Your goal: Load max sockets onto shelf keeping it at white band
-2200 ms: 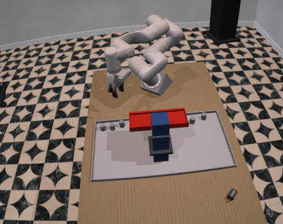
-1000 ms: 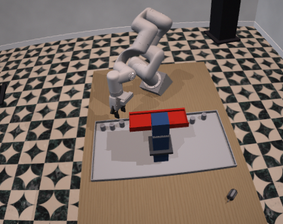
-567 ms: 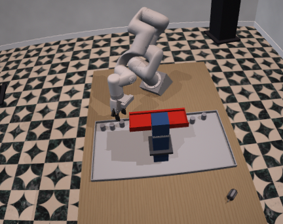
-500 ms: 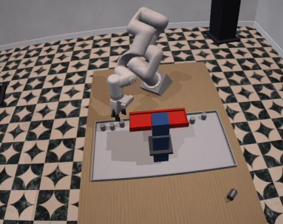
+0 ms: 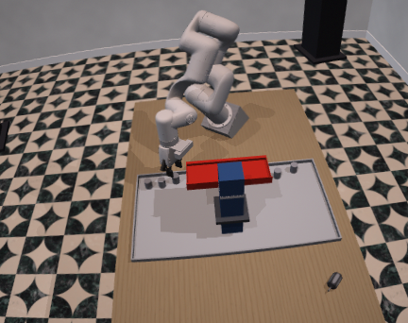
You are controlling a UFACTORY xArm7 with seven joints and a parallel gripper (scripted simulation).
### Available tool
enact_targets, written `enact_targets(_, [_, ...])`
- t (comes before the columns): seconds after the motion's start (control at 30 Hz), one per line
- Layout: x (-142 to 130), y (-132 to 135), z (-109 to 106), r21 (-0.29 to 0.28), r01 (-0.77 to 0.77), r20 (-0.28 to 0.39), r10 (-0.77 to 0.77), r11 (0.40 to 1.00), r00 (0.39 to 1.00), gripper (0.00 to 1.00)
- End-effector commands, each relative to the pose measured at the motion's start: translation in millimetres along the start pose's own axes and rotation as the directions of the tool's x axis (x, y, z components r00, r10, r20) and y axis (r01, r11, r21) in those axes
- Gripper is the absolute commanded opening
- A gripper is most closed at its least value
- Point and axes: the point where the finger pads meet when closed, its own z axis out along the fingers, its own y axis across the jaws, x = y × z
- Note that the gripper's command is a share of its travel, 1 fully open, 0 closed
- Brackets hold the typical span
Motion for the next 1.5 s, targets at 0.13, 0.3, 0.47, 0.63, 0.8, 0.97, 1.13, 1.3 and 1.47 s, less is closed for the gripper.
enact_targets(0.13, [0,2,19,-0.002,0.000,-0.001,0.000,1.000,1.000,0.61])
enact_targets(0.3, [0,2,22,-0.002,0.000,-0.001,0.000,1.000,1.000,0.61])
enact_targets(0.47, [0,2,22,-0.002,0.000,-0.001,0.000,1.000,1.000,0.61])
enact_targets(0.63, [0,3,35,-0.002,0.000,-0.001,0.000,1.000,1.000,0.61])
enact_targets(0.8, [0,3,40,-0.002,0.000,-0.001,0.000,1.000,1.000,0.61])
enact_targets(0.97, [0,3,40,-0.002,0.000,-0.001,0.000,1.000,1.000,0.61])
enact_targets(1.13, [0,3,43,-0.002,0.000,-0.001,0.000,1.000,1.000,0.61])
enact_targets(1.3, [0,3,44,-0.002,0.000,-0.001,0.000,1.000,1.000,0.61])
enact_targets(1.47, [0,3,44,-0.002,0.000,-0.001,0.000,1.000,1.000,0.00])
